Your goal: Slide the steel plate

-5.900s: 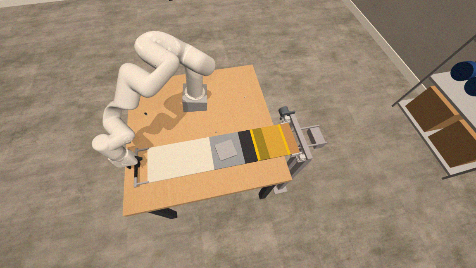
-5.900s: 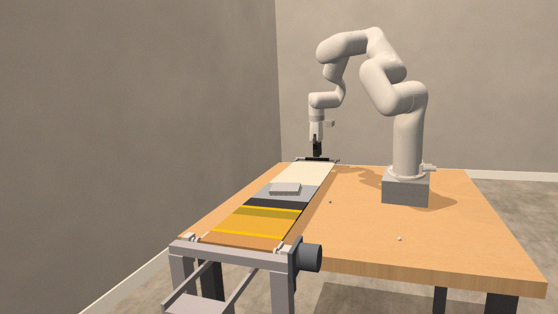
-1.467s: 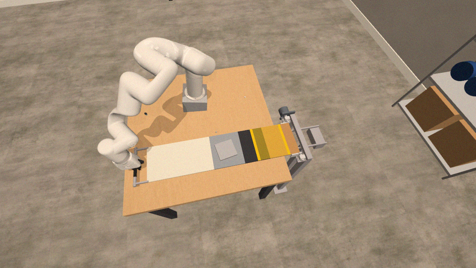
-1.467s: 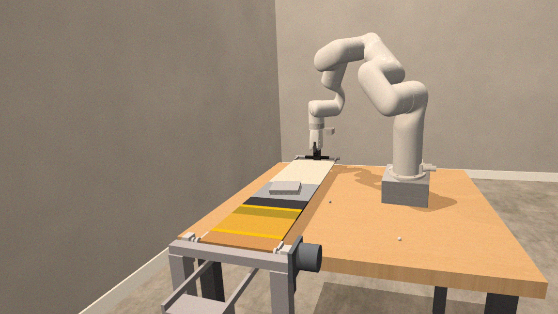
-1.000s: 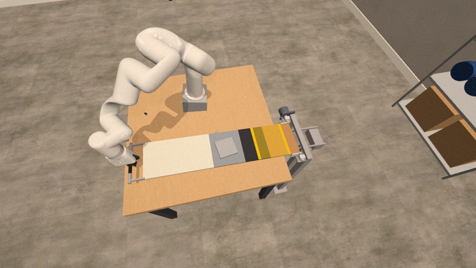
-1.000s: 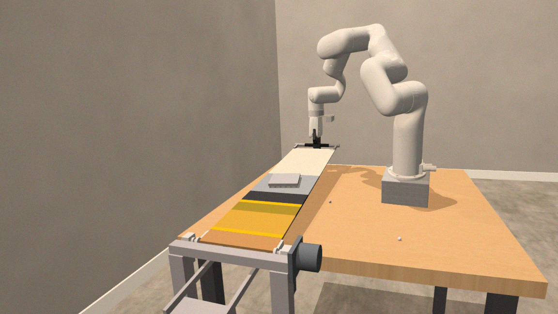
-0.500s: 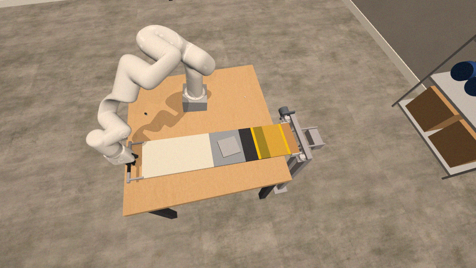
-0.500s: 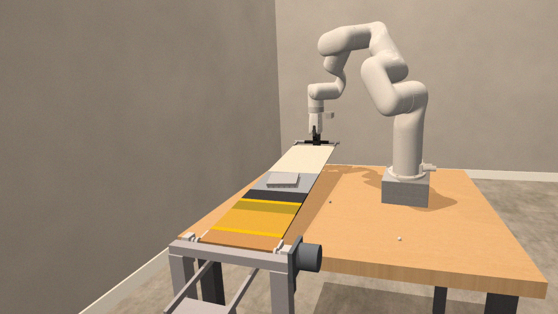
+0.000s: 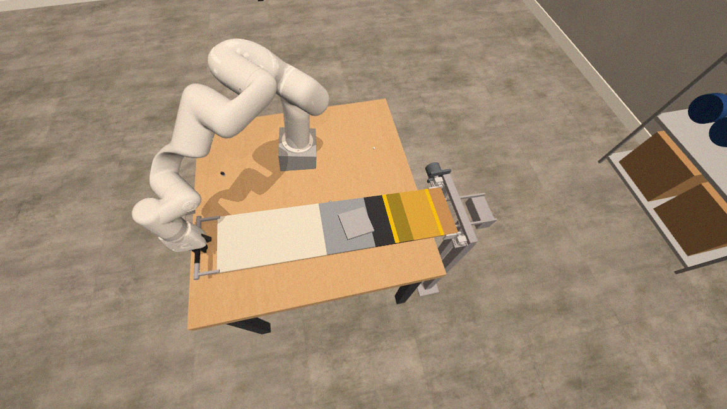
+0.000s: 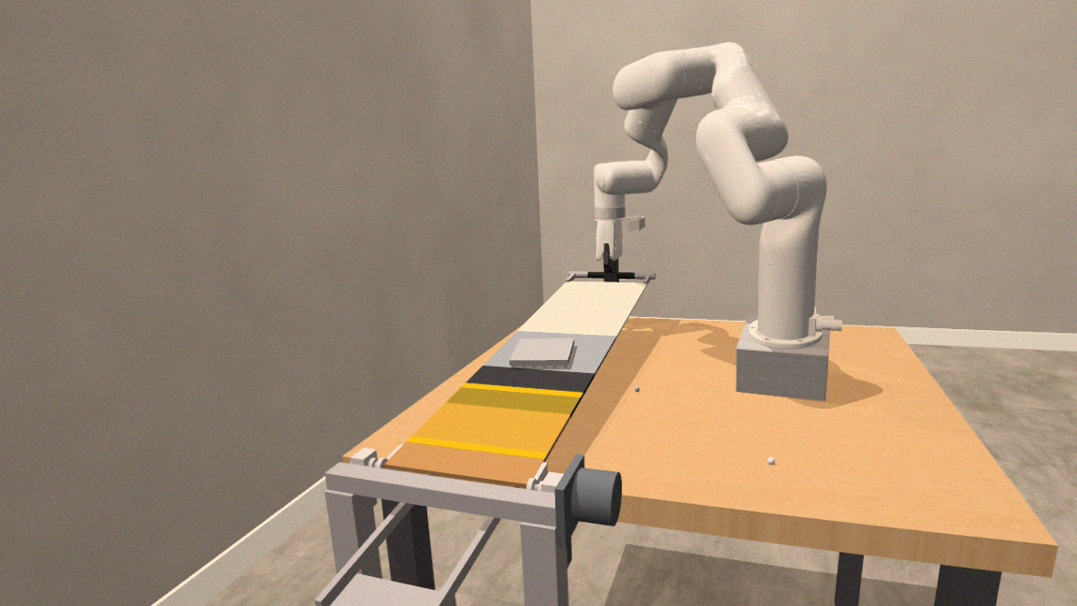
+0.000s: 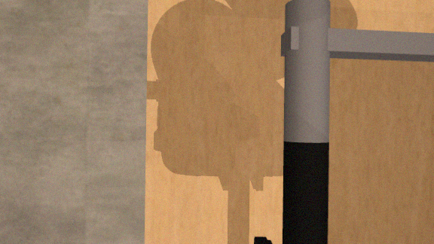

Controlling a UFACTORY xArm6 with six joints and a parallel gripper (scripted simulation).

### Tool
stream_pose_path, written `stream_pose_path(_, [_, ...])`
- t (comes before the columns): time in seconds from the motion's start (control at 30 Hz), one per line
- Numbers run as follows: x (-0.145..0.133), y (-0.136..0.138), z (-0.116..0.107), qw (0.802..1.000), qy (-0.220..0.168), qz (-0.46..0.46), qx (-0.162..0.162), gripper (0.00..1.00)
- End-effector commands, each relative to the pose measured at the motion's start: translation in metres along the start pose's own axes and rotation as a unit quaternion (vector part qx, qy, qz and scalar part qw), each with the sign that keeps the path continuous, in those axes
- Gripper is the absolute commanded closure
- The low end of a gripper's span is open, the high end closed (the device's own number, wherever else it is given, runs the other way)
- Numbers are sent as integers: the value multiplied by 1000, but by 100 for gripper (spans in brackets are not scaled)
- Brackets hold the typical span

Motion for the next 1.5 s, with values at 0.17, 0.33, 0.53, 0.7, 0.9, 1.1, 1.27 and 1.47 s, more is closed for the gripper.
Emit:
stream_pose_path(0.17, [-1,-1,-6,1000,-1,0,2,100])
stream_pose_path(0.33, [-1,-1,-6,1000,-1,0,2,100])
stream_pose_path(0.53, [-1,-1,-7,1000,-1,0,2,100])
stream_pose_path(0.7, [-1,0,-18,1000,-1,0,2,100])
stream_pose_path(0.9, [-1,1,-25,1000,-1,0,2,100])
stream_pose_path(1.1, [-1,1,-22,1000,-1,0,2,100])
stream_pose_path(1.27, [-1,2,-27,1000,-1,0,2,100])
stream_pose_path(1.47, [-1,3,-37,1000,-1,0,2,100])
Point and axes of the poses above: the point where the finger pads meet when closed, its own z axis out along the fingers, its own y axis across the jaws, x = y × z, the point moved 6 cm from there along -z, back along the fingers, and after that the axes turned 12 degrees about -z, right-handed, at the moved point
